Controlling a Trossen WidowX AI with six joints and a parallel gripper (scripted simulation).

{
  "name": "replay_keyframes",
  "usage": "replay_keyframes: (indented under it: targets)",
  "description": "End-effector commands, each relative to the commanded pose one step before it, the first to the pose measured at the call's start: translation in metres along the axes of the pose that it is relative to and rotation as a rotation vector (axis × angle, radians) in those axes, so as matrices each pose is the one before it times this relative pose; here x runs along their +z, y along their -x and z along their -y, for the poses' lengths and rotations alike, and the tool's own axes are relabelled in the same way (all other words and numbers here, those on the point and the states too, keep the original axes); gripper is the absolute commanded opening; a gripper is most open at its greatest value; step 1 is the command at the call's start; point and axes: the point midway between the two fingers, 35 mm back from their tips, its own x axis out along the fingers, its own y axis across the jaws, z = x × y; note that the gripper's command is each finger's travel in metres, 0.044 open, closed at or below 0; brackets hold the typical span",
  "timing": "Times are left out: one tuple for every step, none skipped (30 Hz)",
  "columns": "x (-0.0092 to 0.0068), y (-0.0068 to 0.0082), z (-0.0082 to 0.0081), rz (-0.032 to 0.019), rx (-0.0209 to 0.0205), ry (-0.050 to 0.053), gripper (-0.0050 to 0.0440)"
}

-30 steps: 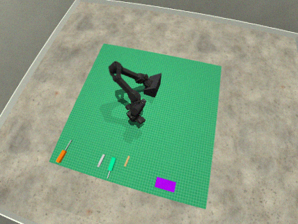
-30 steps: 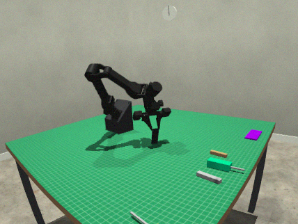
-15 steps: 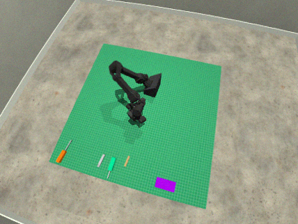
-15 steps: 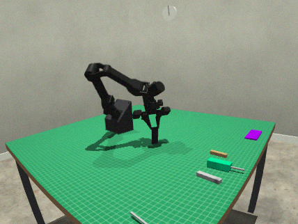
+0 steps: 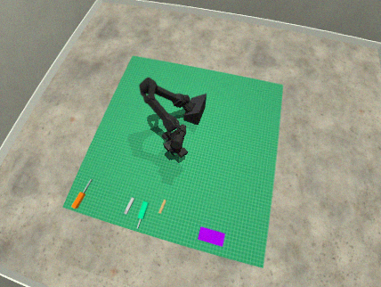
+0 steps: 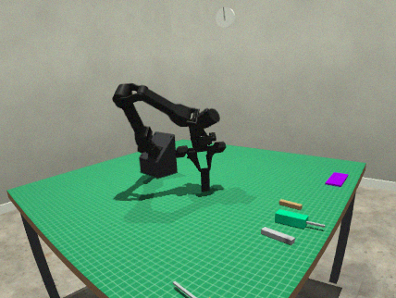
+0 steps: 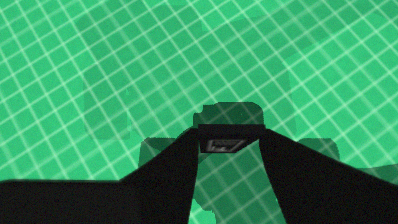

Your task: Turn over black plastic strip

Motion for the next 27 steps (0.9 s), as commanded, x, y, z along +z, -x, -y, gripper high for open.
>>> replay_keyframes:
  targets:
    - [0.00386, 0.00055, -0.00129, 0.00184, 0.00415, -0.0139, 0.0163]
    - [0.00001, 0.0, -0.00001, 0.00003, 0.00002, -0.0001, 0.0163]
    - [0.00001, 0.0, 0.0, 0.00002, 0.00002, -0.0001, 0.0163]
    - [0.0, 0.0, 0.0, 0.0, 0.0, 0.0, 0.0163]
    - [0.0, 0.0, 0.0, 0.0, 0.0, 0.0, 0.0163]
    - [0.0, 0.0, 0.0, 0.0, 0.0, 0.0, 0.0163]
    - [0.0, 0.0, 0.0, 0.00001, 0.00001, 0.0, 0.0163]
    - [0.0, 0.0, 0.0, 0.0, 0.0, 0.0, 0.0163]
    - [0.0, 0.0, 0.0, 0.0, 0.0, 0.0, 0.0163]
    - [0.0, 0.0, 0.0, 0.0, 0.0, 0.0, 0.0163]
    - [0.0, 0.0, 0.0, 0.0, 0.0, 0.0, 0.0163]
    - [0.0, 0.0, 0.0, 0.0, 0.0, 0.0, 0.0163]
    - [0.0, 0.0, 0.0, 0.0, 0.0, 0.0, 0.0163]
    - [0.0, 0.0, 0.0, 0.0, 0.0, 0.0, 0.0163]
    - [0.0, 0.0, 0.0, 0.0, 0.0, 0.0, 0.0163]
    - [0.0, 0.0, 0.0, 0.0, 0.0, 0.0, 0.0163]
    - [0.0, 0.0, 0.0, 0.0, 0.0, 0.0, 0.0163]
    - [0.0, 0.0, 0.0, 0.0, 0.0, 0.0, 0.0163]
    - [0.0, 0.0, 0.0, 0.0, 0.0, 0.0, 0.0163]
    - [0.0, 0.0, 0.0, 0.0, 0.0, 0.0, 0.0163]
    - [0.0, 0.0, 0.0, 0.0, 0.0, 0.0, 0.0163]
    - [0.0, 0.0, 0.0, 0.0, 0.0, 0.0, 0.0163]
    - [0.0, 0.0, 0.0, 0.0, 0.0, 0.0, 0.0163]
    - [0.00036, 0.00006, -0.00032, -0.00083, 0.00075, -0.0022, 0.0163]
    - [0.00078, 0.00011, -0.00119, -0.00415, 0.00276, -0.0028, 0.0163]
    - [-0.00074, 0.00022, -0.00011, -0.0086, 0.00039, 0.0001, 0.0163]
    - [-0.00104, 0.00033, -0.00009, -0.01215, 0.00026, 0.0001, 0.0163]
